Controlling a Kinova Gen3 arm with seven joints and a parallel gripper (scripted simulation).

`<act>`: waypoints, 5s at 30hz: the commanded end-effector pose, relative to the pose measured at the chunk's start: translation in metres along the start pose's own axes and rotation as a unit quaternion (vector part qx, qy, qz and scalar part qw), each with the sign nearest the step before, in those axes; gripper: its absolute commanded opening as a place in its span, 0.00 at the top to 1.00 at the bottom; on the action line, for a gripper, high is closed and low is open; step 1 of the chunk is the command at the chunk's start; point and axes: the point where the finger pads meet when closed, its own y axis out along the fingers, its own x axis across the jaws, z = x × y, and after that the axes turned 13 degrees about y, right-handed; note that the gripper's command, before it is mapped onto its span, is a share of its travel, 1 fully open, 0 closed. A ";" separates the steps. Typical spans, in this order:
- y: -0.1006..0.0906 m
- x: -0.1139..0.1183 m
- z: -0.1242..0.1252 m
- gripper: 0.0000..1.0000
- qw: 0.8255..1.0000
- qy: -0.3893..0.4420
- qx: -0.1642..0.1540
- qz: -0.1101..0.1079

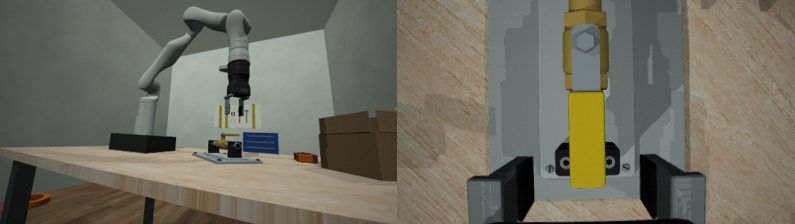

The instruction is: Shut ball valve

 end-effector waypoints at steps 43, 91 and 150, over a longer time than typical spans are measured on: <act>-0.001 0.000 0.000 1.00 1.000 0.000 -0.001 -0.001; 0.000 0.000 0.000 0.00 1.000 0.000 -0.001 -0.001; 0.057 0.001 0.000 0.00 1.000 0.000 -0.001 -0.001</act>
